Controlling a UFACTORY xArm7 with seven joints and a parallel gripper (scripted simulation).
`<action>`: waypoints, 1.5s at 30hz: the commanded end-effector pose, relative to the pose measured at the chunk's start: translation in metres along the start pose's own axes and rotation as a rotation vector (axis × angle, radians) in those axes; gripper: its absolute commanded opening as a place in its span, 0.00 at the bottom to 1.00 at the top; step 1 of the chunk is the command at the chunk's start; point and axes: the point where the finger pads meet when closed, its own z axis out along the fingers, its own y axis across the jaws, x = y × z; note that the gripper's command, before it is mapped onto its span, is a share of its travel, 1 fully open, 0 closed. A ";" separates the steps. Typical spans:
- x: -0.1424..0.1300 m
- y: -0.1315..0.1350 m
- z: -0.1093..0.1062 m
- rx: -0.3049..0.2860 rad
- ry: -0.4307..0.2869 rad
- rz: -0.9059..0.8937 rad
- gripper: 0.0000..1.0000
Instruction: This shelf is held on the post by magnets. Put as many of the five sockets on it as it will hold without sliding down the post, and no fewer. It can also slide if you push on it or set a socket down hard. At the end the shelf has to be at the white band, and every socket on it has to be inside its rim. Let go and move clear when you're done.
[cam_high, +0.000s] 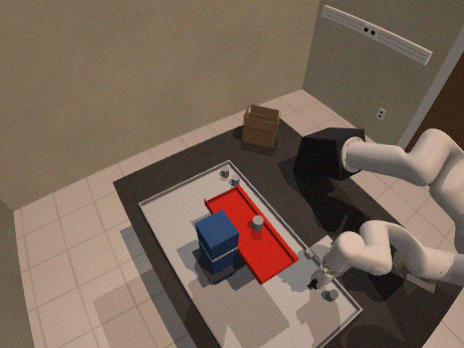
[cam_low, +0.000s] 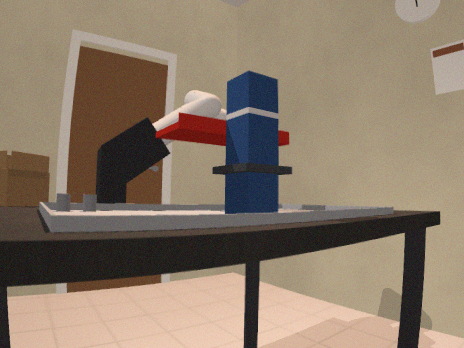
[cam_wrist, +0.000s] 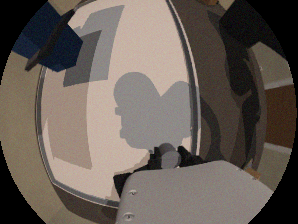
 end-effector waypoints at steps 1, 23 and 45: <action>0.001 -0.001 -0.011 0.006 0.000 0.002 0.00; 0.001 -0.001 -0.029 0.006 0.000 0.002 0.00; 0.001 -0.001 -0.059 0.006 0.000 0.002 0.00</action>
